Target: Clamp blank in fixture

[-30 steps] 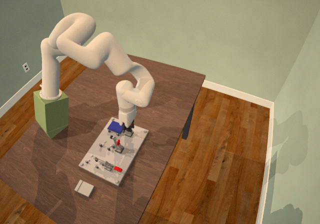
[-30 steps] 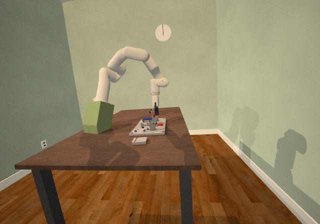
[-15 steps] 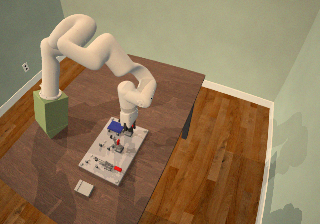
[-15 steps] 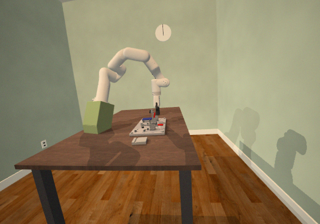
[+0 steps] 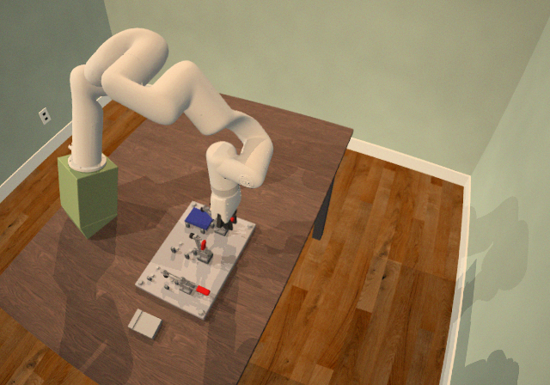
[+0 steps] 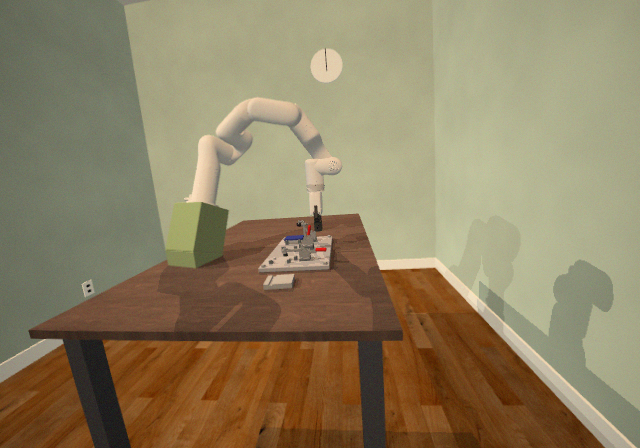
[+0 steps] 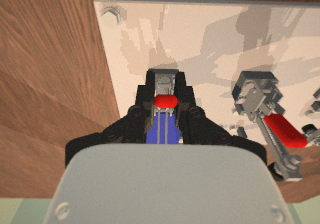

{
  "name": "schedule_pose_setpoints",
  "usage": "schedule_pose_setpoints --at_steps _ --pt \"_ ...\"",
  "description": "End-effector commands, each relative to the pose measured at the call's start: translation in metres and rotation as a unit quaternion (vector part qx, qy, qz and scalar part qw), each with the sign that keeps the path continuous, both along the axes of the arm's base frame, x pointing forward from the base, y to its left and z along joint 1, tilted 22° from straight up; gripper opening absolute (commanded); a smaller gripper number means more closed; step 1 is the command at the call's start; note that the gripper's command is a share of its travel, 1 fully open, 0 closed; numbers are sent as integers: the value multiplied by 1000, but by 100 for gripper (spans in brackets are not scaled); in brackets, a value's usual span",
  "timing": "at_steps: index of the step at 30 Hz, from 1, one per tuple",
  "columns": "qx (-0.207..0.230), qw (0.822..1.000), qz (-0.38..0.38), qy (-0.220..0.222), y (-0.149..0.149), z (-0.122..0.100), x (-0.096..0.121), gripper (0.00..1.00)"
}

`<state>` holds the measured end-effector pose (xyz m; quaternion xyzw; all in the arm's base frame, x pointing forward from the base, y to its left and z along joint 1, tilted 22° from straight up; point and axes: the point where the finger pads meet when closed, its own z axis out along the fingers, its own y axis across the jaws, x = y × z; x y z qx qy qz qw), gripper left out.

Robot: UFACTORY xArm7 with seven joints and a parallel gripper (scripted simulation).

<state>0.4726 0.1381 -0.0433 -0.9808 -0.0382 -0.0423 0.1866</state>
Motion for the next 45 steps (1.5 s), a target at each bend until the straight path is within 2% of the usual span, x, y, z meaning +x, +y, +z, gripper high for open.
schedule_pose_setpoints --at_steps 1,45 --pt "0 1000 -2 -4 0 0 6 0" --pt "0 1000 -2 -4 9 -18 25 0"
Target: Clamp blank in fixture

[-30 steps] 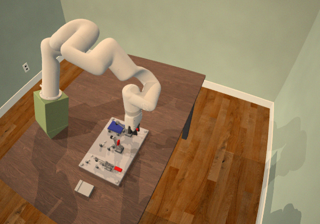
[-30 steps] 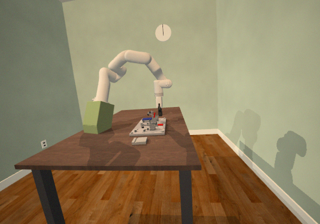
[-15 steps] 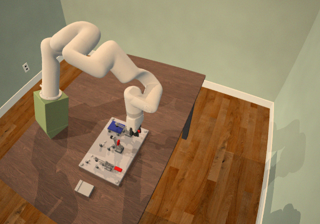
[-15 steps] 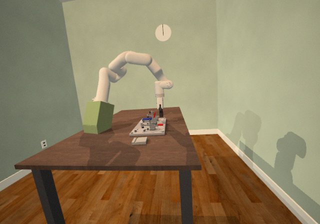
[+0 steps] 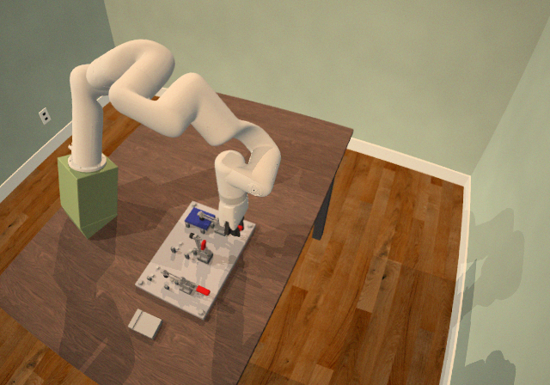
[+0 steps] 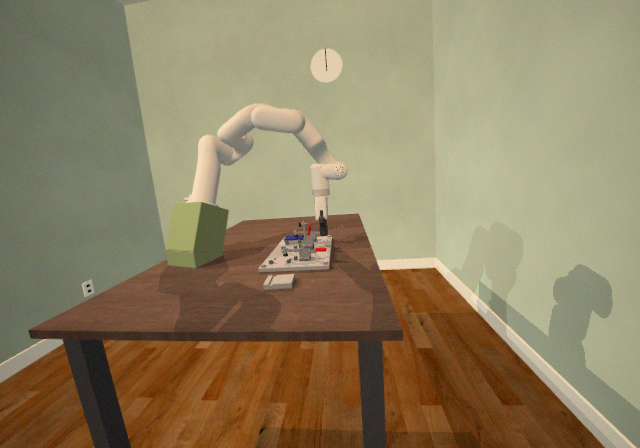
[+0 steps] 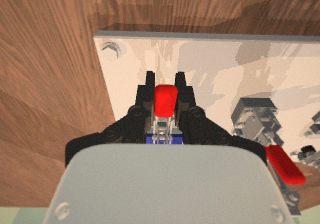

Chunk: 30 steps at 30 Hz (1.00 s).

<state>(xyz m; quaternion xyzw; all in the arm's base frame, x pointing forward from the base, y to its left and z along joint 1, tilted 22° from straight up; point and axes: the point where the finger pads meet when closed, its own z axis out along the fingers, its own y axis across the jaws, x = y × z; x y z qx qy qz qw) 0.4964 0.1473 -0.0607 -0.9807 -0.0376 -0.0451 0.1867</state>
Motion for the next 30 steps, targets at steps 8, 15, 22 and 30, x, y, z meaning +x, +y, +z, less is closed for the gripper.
schedule_pose_setpoints --at_steps 8,15,22,30 --pt "0 1000 -1 -1 1 -2 3 0" --pt "0 1000 -1 -1 1 -3 3 0" --pt "0 1000 -1 -1 1 -3 3 0" --pt "0 1000 -1 -1 1 -3 3 0"
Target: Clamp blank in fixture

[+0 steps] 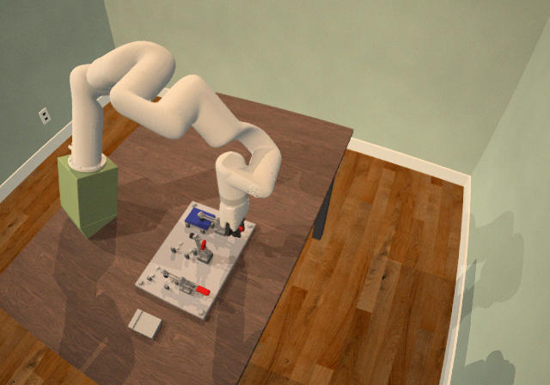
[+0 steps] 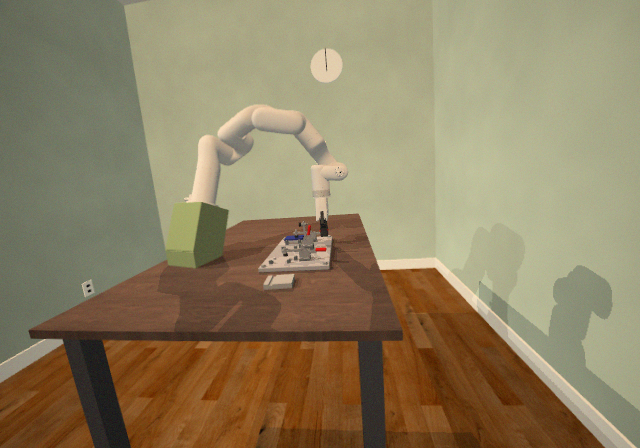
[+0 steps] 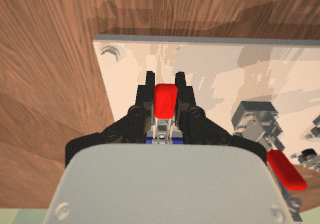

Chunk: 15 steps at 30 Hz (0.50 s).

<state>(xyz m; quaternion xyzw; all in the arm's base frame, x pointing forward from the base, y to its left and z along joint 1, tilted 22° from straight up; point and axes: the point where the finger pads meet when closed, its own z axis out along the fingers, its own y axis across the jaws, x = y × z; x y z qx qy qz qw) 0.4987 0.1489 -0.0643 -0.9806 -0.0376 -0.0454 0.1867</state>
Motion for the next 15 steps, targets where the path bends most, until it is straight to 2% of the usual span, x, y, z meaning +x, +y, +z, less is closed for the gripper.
schedule_pose_setpoints --at_steps 1,15 --pt "0 1000 -1 -1 0 0 1 0" --pt "0 1000 -1 -1 1 -3 2 0"
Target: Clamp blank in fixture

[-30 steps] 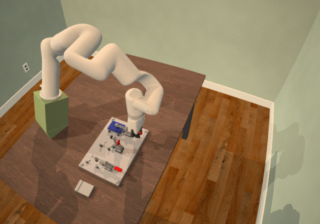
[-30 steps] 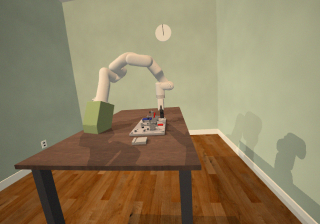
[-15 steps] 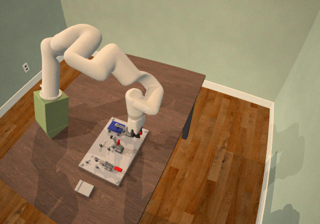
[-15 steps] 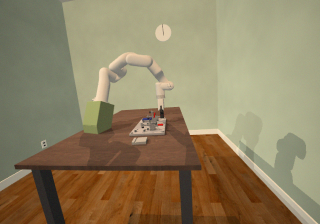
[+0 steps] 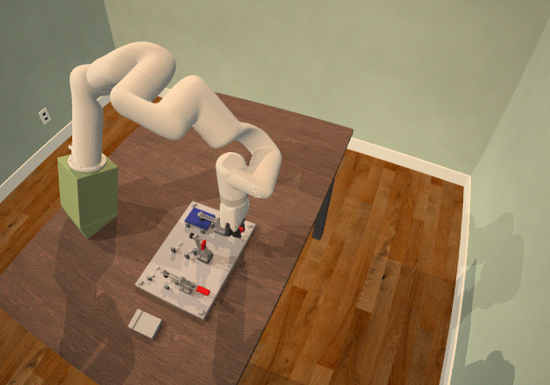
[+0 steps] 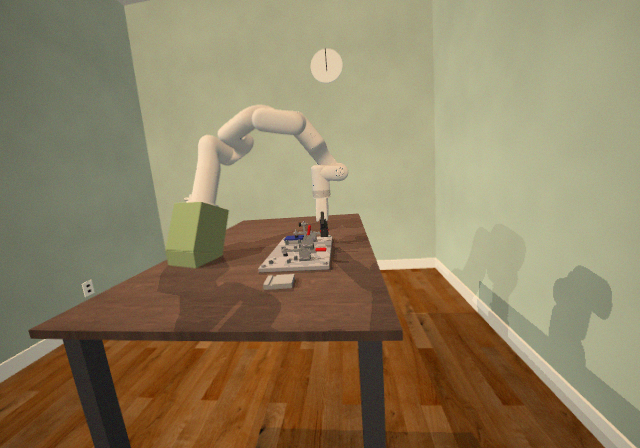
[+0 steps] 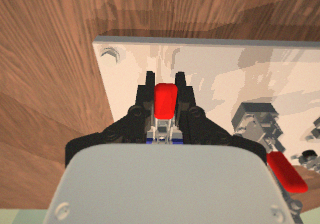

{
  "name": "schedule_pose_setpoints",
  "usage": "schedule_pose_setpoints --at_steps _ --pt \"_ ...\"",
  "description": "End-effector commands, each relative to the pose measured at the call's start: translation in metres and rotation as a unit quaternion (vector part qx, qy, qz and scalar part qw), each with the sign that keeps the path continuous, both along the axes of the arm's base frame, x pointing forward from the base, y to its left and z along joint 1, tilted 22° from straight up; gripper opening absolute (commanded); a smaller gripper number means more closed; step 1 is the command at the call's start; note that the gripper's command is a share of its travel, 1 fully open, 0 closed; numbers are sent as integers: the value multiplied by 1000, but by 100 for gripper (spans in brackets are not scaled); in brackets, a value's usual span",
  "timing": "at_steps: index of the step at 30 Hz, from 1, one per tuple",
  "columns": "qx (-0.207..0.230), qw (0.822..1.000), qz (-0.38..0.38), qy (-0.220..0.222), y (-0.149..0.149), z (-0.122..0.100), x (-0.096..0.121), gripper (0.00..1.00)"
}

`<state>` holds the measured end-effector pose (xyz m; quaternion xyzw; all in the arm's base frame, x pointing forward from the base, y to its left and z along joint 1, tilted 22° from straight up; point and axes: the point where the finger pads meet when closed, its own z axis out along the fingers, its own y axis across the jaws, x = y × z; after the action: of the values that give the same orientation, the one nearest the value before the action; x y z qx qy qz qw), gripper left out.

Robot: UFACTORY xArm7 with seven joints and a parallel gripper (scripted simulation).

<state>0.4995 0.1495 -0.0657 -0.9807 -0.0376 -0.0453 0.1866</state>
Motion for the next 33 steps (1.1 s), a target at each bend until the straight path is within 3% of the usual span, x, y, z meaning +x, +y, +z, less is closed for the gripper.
schedule_pose_setpoints --at_steps 1,14,15,33 --pt "0 1000 -1 -1 1 -2 2 0" --pt "0 1000 -1 -1 1 -3 2 0" --pt "0 1000 -1 -1 1 -3 2 47" --pt "0 1000 -1 -1 1 -3 2 47"
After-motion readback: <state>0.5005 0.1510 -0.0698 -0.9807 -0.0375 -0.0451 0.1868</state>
